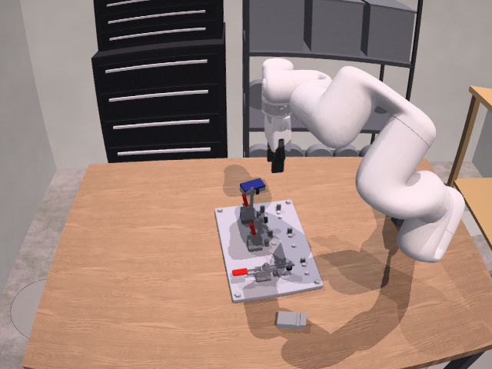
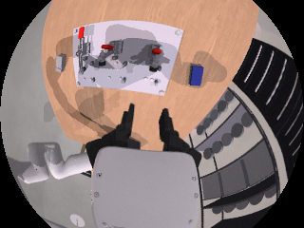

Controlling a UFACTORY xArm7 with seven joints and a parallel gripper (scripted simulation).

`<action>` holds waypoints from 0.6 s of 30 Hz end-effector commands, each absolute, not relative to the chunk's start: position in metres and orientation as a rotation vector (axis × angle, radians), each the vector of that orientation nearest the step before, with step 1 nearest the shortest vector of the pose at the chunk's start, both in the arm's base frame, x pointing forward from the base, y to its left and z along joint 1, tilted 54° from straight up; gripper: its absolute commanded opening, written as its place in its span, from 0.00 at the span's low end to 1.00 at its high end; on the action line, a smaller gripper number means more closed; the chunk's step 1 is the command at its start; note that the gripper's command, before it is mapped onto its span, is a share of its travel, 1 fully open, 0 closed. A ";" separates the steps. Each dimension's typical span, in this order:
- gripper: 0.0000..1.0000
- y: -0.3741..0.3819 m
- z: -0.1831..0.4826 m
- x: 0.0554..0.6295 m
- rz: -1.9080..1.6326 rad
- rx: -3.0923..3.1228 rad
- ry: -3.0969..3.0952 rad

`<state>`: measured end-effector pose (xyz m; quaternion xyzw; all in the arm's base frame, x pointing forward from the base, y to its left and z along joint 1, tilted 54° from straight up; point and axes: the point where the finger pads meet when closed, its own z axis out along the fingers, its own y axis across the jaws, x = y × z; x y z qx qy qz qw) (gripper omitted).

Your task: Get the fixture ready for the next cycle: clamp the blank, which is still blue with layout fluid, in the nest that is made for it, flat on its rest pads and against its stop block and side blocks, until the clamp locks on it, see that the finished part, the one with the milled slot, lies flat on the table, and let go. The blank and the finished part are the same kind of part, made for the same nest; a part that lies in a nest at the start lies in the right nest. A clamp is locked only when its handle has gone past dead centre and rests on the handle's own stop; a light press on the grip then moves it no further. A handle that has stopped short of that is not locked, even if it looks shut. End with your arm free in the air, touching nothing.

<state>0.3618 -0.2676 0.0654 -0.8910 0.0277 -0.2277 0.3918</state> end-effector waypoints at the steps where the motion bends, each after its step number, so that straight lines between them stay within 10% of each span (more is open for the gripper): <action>1: 0.47 -0.270 0.066 0.361 -0.581 -2.266 0.073; 3: 0.47 -0.270 0.066 0.361 -0.581 -2.266 0.073; 4: 0.99 -0.270 0.066 0.361 -0.581 -2.266 0.073; 18: 0.99 -0.270 0.066 0.361 -0.581 -2.266 0.073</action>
